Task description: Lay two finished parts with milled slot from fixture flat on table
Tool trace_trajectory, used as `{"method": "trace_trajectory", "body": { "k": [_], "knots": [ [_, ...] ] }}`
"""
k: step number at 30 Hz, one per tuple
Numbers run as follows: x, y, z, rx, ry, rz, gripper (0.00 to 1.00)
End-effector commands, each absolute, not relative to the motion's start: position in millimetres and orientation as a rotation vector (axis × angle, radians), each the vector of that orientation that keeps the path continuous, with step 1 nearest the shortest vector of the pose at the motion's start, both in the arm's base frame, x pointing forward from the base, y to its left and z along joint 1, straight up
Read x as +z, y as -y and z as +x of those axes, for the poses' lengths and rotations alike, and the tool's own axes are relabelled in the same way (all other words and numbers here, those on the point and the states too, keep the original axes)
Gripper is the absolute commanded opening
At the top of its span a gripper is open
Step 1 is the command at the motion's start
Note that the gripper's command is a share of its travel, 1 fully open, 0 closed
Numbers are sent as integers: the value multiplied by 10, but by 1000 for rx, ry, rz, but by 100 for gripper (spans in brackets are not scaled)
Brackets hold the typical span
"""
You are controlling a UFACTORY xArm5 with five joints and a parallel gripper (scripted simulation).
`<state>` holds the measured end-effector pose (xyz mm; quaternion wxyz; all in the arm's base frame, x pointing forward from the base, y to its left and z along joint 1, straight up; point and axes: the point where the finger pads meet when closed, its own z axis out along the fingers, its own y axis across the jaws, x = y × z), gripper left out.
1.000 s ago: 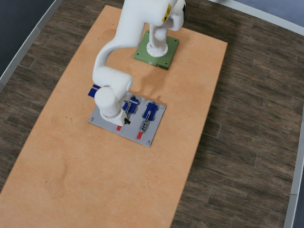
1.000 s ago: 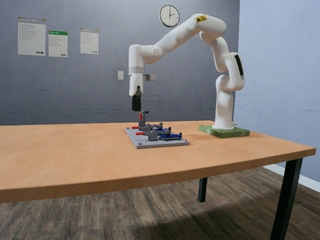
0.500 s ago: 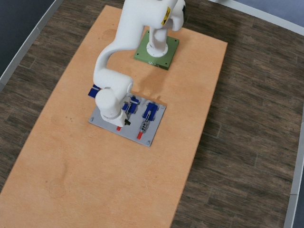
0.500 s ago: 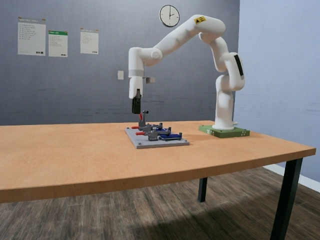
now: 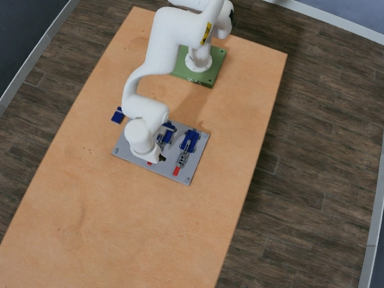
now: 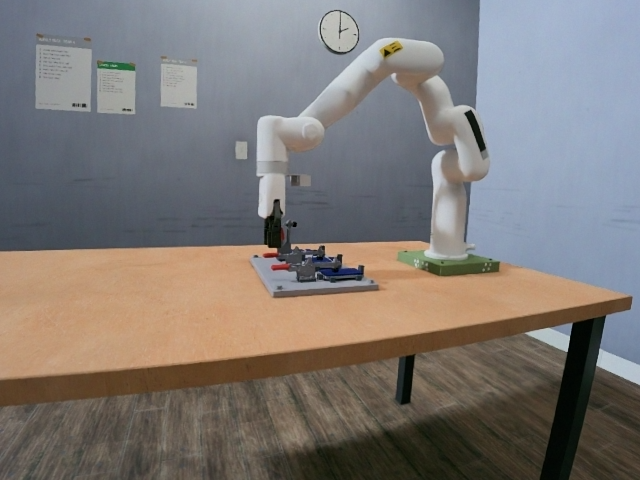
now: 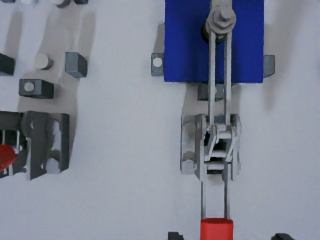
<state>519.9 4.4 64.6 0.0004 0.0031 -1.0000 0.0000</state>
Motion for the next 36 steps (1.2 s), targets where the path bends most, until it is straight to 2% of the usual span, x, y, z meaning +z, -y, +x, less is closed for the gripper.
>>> {"method": "trace_trajectory", "body": {
  "k": [1, 36],
  "knots": [
    [596, -44, 5219, 0, 3146, 10, 48],
    [527, -42, 5220, 0, 3146, 10, 48]
  ]
}}
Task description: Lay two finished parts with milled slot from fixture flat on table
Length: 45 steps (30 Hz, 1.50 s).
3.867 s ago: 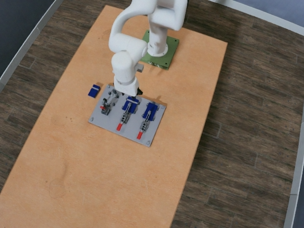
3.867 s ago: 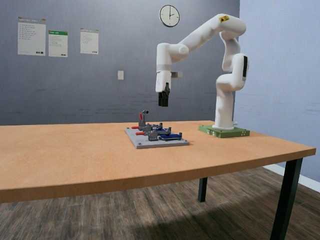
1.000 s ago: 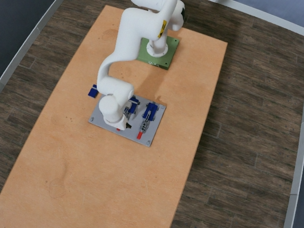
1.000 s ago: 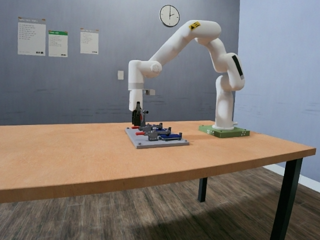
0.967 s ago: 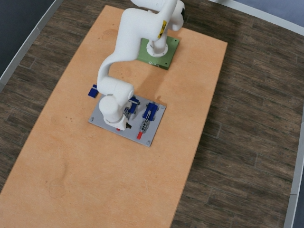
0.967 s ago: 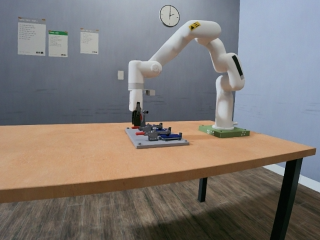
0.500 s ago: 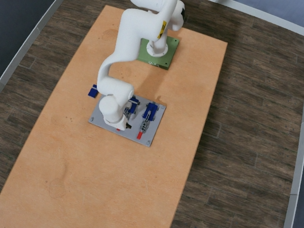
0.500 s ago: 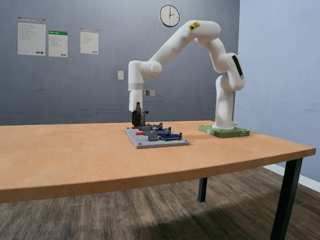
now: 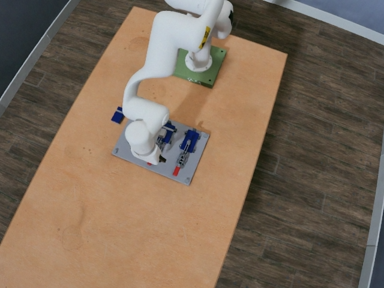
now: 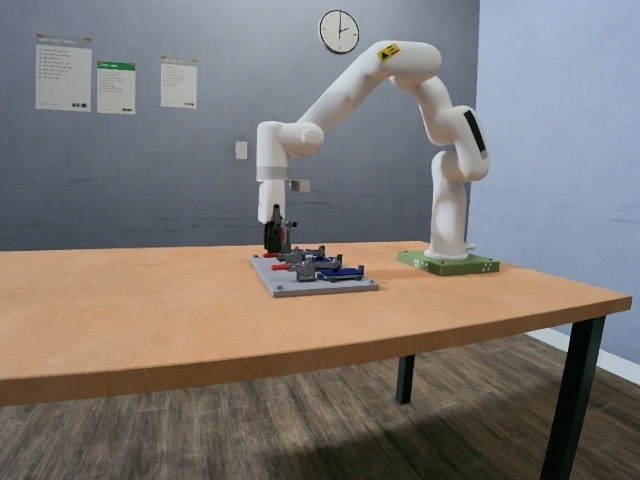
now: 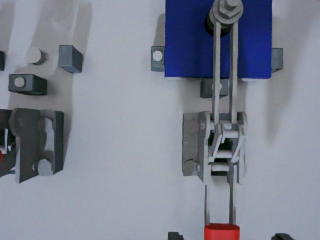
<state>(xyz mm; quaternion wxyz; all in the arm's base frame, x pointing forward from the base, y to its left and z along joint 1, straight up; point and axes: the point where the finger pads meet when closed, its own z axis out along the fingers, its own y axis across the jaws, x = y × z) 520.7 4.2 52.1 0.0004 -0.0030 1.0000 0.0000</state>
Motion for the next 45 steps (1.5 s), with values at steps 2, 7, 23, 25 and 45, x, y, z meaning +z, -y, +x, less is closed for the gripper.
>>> {"method": "trace_trajectory", "body": {
  "k": [2, 7, 23, 25, 45],
  "knots": [
    [509, -42, 5221, 0, -3137, -9, 48],
    [422, -41, 5225, 0, -3137, -9, 48],
    [266, -39, 5233, 0, -3137, -9, 48],
    [265, -39, 5234, 0, -3137, -9, 48],
    [266, -38, 5234, 0, -3137, -9, 0]
  ]
}}
